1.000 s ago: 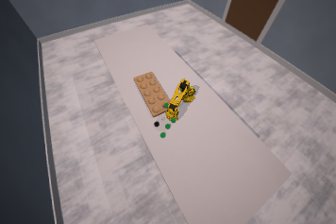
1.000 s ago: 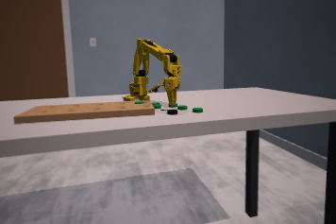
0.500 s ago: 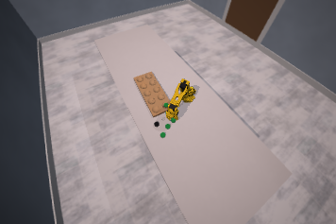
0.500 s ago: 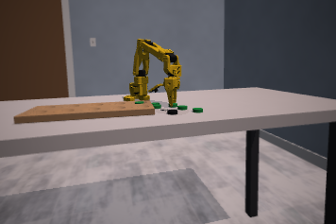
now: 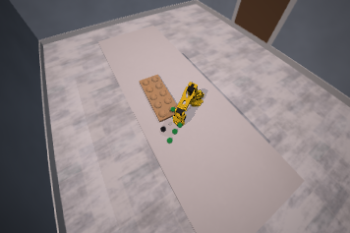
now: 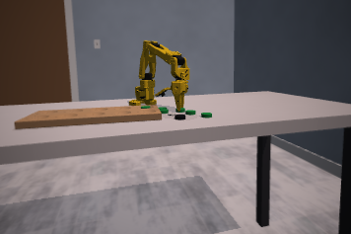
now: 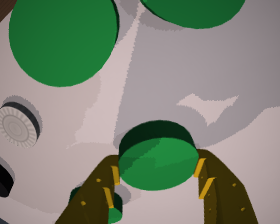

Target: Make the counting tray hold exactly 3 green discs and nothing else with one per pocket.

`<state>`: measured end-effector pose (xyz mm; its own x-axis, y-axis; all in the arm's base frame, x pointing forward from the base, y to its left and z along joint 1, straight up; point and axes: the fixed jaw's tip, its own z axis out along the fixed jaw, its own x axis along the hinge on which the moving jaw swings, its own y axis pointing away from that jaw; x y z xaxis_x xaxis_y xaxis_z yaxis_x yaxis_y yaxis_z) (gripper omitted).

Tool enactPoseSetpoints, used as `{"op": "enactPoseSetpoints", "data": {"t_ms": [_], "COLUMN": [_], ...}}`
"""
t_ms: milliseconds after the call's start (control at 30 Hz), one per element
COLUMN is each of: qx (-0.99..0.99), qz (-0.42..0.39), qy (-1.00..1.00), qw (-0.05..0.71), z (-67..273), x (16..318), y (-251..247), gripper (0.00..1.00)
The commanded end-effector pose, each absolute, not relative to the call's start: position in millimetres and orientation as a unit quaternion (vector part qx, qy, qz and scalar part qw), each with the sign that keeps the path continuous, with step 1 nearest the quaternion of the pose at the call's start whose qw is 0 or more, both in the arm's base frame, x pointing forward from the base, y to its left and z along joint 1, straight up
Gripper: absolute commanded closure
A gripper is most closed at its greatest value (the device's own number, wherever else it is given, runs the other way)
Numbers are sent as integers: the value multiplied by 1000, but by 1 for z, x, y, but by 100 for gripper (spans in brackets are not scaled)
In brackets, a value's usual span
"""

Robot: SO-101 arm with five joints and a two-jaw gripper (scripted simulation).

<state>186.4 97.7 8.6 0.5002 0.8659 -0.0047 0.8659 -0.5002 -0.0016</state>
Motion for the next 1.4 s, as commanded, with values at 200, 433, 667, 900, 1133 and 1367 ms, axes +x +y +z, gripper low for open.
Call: {"op": "enactPoseSetpoints", "data": {"t_ms": [200,433,667,900,1133,1367], "qx": [866,866,866,866,866,866], "qz": [30,30,30,30,30,30], "qy": [500,500,500,500,500,500], "qw": [0,0,0,0,0,0], "z": [20,20,20,20,21,32], "x": [194,194,194,194,194,193], "y": [101,101,101,101,102,102], "gripper": [100,100,100,100,100,100]}}
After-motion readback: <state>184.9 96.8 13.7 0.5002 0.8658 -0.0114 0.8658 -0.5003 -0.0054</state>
